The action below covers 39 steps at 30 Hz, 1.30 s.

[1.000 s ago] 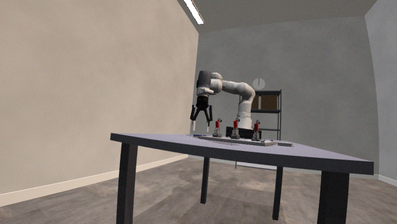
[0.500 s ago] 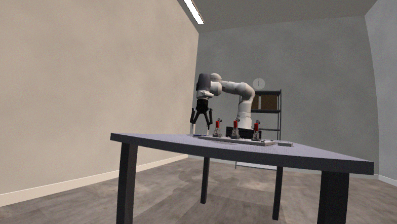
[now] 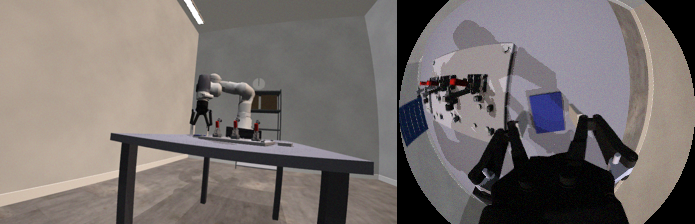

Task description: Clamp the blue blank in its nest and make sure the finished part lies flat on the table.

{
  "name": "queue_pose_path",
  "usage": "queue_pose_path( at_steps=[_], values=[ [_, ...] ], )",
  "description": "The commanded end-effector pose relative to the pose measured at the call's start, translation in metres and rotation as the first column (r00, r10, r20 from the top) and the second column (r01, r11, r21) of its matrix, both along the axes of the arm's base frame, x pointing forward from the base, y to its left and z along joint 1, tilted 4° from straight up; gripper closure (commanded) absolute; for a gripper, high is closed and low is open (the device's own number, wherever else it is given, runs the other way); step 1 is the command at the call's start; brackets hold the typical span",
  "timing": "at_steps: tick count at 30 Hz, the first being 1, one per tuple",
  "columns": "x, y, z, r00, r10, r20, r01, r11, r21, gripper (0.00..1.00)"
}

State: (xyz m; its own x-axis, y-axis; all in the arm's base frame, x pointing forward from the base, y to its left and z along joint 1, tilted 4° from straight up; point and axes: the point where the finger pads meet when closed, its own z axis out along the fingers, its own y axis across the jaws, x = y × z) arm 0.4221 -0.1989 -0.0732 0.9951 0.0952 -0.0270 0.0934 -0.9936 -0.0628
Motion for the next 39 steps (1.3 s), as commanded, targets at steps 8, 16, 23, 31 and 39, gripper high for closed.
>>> queue_pose_path(
  at_steps=[8,16,23,31,39],
  values=[
    [0.0018,-0.0003,-0.0005,1.000,-0.008,0.004,0.008,1.000,-0.001,1.00],
    [0.0018,-0.0003,-0.0005,1.000,-0.008,0.004,0.008,1.000,-0.001,1.00],
    [0.0018,-0.0003,-0.0005,1.000,-0.008,0.004,0.008,1.000,-0.001,1.00],
    [0.0018,-0.0003,-0.0005,1.000,-0.008,0.004,0.008,1.000,-0.001,1.00],
    [0.0018,-0.0003,-0.0005,1.000,-0.008,0.004,0.008,1.000,-0.001,1.00]
  ],
)
